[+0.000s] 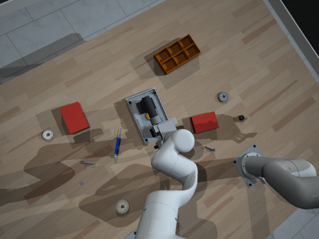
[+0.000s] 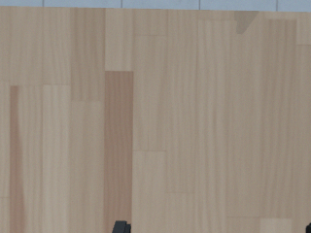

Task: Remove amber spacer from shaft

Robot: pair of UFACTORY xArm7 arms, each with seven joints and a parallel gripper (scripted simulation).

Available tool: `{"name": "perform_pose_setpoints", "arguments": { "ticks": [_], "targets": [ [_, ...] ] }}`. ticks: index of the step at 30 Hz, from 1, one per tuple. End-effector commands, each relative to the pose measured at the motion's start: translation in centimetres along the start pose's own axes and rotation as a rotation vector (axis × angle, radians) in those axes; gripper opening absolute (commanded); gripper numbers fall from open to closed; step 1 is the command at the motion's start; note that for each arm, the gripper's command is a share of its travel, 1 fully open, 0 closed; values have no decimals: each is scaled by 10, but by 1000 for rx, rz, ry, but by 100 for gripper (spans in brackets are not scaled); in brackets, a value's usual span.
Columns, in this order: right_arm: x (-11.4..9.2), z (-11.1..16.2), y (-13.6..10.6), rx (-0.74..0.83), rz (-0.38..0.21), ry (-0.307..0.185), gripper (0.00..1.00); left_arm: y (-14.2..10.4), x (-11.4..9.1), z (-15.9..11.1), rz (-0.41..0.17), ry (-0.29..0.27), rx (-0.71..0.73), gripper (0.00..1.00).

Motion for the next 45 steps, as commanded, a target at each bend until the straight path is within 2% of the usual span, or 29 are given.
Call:
{"name": "perform_pose_setpoints", "arguments": {
  "ticks": [1,27,28,45],
  "targets": [
    [-1,0,1,0,4,1,100,2,-2,1,4,-2,0,0],
    [-1,0,1,0,4,1,100,13,-2,-1,5,-2,0,0],
    [-1,0,1,0,4,1,100,13,-2,-1,5,-2,0,100],
    [-1,0,1,0,4,1,100,13,-2,-1,5,-2,0,100]
  ]
}}
Point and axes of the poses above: on each arm, the point where the finger pads meet when closed, its own x axis out along the fingers, its own z axis across the jaws, y = z × x, the point moved 4 cm from there along -x, back along the fingers, and after that the axes turned 9 degrees about x, right-handed, at the moved point
